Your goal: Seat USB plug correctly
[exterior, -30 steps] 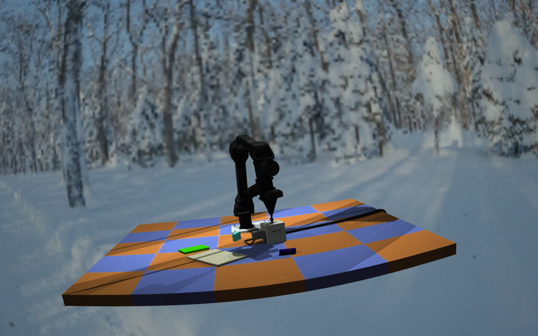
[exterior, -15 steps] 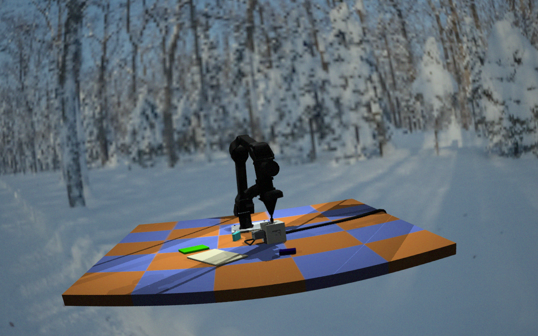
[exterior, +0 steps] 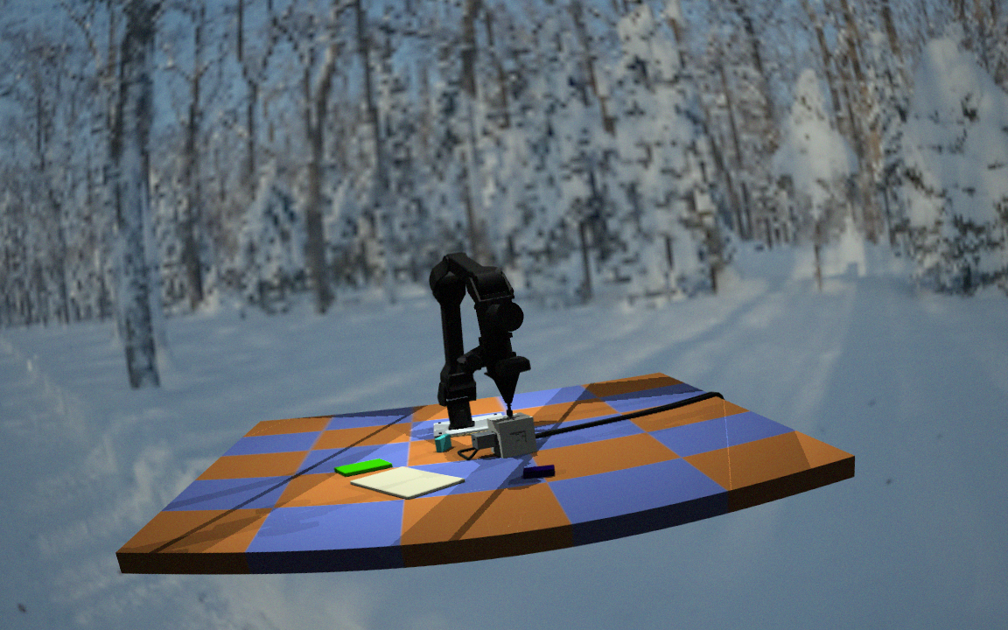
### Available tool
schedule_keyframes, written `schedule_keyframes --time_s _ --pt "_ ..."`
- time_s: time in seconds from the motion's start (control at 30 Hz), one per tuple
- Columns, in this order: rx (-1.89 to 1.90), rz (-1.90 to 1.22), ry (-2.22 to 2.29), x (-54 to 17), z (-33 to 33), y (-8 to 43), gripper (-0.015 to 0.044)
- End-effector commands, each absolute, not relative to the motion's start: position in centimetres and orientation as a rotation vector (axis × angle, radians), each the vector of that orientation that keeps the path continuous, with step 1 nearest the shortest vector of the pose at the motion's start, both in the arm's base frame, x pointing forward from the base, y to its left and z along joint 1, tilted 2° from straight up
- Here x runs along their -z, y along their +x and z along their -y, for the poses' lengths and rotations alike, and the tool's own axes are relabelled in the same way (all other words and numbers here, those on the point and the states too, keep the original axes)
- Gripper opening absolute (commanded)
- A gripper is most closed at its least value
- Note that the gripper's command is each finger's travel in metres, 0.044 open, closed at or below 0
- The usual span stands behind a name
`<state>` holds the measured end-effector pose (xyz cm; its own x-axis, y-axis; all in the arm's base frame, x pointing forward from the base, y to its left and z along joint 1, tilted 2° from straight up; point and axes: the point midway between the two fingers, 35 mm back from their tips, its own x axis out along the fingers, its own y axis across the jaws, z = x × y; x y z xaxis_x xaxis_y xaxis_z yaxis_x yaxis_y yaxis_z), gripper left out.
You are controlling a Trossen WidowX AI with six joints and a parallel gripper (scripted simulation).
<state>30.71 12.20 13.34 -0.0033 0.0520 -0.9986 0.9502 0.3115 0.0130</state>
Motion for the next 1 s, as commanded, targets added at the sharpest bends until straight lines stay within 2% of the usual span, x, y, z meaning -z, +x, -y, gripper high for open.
schedule_keyframes --time_s 0.0,0.97 --pt "0.939 -1.382 1.01 -13.22 -12.25 30.72 0.0" --pt "0.939 -1.382 1.01 -12.87 -12.25 30.72 0.0"
